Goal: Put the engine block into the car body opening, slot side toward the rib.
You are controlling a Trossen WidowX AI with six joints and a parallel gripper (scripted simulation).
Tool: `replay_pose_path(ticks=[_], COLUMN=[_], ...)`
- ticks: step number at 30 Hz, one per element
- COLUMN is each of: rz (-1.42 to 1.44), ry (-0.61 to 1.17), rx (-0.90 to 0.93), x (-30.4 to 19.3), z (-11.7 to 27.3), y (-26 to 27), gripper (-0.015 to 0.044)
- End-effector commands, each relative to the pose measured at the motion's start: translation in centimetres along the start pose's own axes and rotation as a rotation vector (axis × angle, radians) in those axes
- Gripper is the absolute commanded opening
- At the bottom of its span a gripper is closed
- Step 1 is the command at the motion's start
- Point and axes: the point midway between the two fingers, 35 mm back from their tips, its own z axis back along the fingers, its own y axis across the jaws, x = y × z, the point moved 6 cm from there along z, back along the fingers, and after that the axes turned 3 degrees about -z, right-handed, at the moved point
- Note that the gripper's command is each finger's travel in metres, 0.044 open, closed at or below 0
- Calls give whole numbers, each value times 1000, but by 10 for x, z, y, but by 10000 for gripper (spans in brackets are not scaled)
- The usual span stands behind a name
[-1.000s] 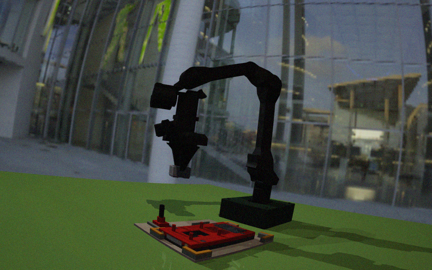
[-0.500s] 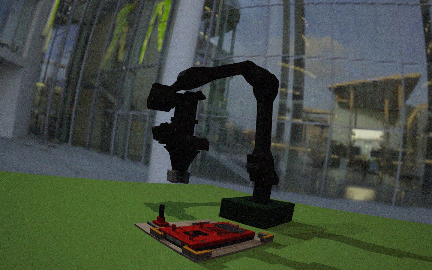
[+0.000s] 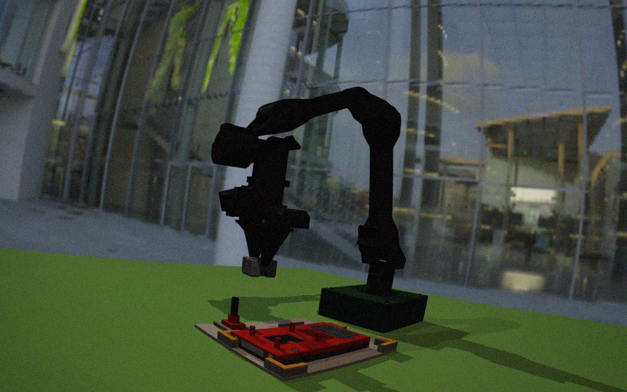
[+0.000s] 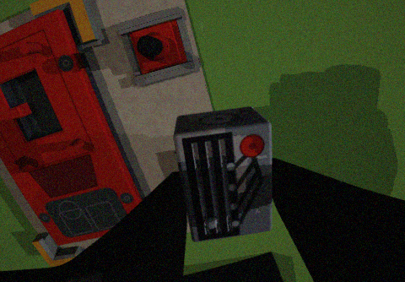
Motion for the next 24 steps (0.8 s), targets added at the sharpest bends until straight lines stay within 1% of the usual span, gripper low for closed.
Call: replay_pose_path(ticks=[1, 24], rz=[21, 92], ry=[-8, -13], rx=[9, 11], x=[6, 20], z=[-3, -25], y=[12, 77], gripper=[0, 0])
